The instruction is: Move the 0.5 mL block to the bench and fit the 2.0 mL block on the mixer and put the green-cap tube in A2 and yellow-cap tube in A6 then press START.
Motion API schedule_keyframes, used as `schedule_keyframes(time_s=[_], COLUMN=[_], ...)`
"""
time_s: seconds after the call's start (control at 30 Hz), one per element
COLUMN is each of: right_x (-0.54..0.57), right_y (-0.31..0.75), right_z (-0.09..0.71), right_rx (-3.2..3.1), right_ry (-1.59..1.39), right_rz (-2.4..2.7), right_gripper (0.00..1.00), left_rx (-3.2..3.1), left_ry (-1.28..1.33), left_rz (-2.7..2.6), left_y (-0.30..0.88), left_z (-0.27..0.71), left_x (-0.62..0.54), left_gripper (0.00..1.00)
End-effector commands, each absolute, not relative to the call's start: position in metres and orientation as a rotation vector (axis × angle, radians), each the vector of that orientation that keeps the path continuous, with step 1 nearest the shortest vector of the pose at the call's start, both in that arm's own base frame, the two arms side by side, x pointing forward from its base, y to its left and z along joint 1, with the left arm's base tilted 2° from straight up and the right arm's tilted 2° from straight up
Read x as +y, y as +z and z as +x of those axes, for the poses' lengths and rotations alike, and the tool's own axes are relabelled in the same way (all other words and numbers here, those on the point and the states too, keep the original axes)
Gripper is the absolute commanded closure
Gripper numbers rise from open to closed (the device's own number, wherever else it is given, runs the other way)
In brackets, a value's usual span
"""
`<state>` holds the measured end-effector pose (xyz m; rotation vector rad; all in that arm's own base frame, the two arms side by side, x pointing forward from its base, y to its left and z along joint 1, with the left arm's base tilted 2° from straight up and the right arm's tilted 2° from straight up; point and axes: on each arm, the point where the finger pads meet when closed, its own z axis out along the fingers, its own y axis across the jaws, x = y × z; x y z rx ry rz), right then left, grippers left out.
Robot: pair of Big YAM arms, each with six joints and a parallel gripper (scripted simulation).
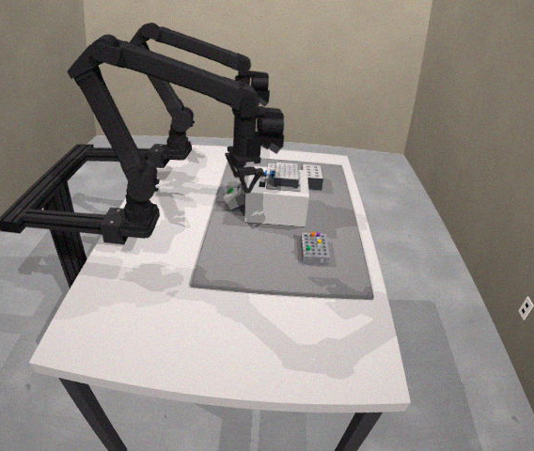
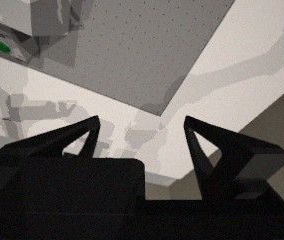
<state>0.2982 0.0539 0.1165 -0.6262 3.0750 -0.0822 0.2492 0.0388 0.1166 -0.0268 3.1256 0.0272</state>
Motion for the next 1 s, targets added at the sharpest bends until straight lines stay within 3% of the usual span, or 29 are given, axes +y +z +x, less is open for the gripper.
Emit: schedule_keyframes(time_s=[0.0, 0.97], right_x=[0.068, 0.190], right_y=[0.125, 0.118], right_z=[0.326, 0.374], right_rx=[3.012, 2.748], right_ry=[-0.091, -0.089], right_rz=[-0.741, -1.523], right_gripper=[0.00, 0.00], left_rx=[3.049, 3.108], left_ry=[0.046, 0.033], left_rz=[-0.007, -0.032], left_y=[0.146, 0.123], left_z=[0.274, 0.253], left_x=[0.040, 0.038], left_gripper=[1.00, 1.00])
